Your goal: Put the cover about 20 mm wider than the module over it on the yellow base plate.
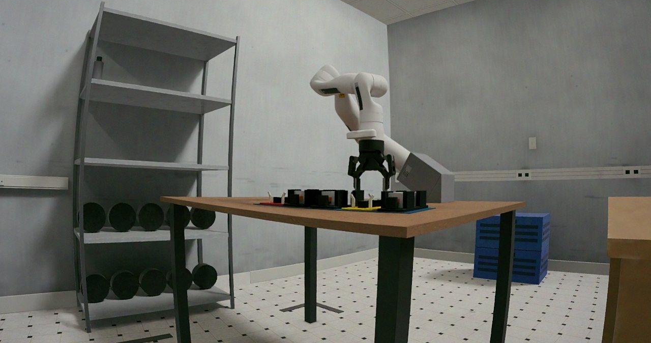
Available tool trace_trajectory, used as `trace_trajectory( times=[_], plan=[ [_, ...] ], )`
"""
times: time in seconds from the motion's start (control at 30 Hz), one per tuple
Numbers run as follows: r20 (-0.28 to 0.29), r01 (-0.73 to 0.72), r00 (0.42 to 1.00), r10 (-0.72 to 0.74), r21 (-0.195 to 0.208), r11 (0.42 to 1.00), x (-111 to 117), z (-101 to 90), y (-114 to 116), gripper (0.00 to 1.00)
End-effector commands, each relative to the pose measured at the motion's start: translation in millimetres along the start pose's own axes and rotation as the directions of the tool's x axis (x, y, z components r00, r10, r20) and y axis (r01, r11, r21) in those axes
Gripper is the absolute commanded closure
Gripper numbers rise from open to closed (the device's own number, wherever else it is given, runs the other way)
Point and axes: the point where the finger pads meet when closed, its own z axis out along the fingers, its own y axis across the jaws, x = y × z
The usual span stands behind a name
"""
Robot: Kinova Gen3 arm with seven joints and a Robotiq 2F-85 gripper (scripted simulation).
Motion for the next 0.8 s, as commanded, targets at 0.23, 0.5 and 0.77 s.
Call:
trace_trajectory(
  times=[0.23,0.5,0.77],
  plan=[
    [-0.002,0.000,1.000,0.000,0.001,1.000,1,2.0,0,0.00],
    [-0.002,0.000,1.000,0.000,0.001,1.000,1,10.0,0,0.00],
    [-0.002,0.000,1.000,0.000,0.001,1.000,1,11.0,0,0.00]
  ],
)
